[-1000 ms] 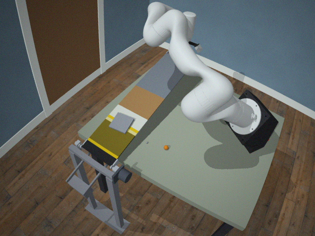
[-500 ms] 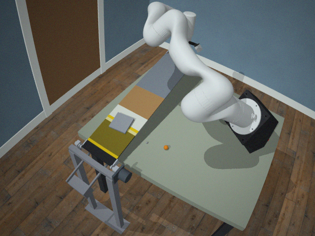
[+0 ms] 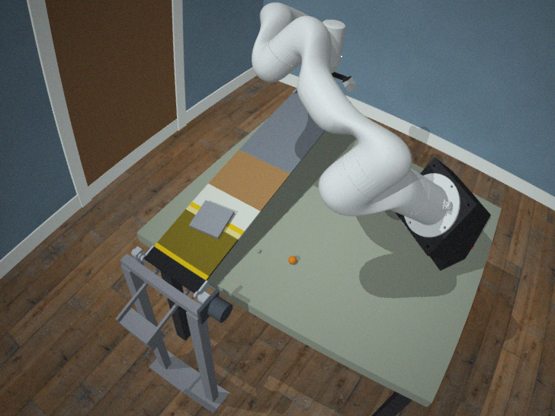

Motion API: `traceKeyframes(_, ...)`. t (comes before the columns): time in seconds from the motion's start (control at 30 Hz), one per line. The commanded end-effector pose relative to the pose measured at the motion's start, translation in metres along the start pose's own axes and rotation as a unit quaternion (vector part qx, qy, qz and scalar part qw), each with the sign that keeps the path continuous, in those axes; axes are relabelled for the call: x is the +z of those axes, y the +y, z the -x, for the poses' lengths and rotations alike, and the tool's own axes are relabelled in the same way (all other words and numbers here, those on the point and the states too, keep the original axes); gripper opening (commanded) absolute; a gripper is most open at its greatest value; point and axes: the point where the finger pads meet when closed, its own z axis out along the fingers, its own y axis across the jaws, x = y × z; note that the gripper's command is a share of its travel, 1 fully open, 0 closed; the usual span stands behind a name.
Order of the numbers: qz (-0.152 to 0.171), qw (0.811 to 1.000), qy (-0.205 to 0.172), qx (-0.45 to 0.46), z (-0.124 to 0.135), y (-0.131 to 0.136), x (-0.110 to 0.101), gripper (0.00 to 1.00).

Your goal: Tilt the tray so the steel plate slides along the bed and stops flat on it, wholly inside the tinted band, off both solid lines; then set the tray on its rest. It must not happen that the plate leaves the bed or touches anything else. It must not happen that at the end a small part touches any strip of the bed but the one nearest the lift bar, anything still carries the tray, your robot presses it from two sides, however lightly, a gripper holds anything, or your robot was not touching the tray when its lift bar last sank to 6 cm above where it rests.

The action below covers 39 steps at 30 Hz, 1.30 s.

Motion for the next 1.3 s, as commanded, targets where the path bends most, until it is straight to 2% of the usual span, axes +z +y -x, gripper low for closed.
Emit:
traceKeyframes(0.0,0.001,1.0,-0.001,0.0,0.001,-0.001,0.0,0.0)
traceKeyframes(0.57,0.001,1.0,-0.001,0.0,0.001,0.0,-0.001,0.0)
traceKeyframes(0.63,0.001,1.0,-0.001,0.0,0.001,0.003,-0.017,0.0)
traceKeyframes(0.73,0.001,1.0,-0.001,0.0,0.001,0.012,-0.058,0.0)
traceKeyframes(0.77,0.001,1.0,-0.001,0.0,0.001,0.013,-0.062,0.0)
traceKeyframes(0.8,0.001,1.0,-0.001,0.0,0.001,0.012,-0.058,0.0)
traceKeyframes(0.9,0.001,1.0,-0.001,0.0,0.001,0.003,-0.017,0.0)
traceKeyframes(0.97,0.001,1.0,-0.001,0.0,0.001,0.0,-0.002,0.0)
traceKeyframes(1.27,0.001,1.0,-0.001,0.0,0.001,0.0,-0.002,0.0)
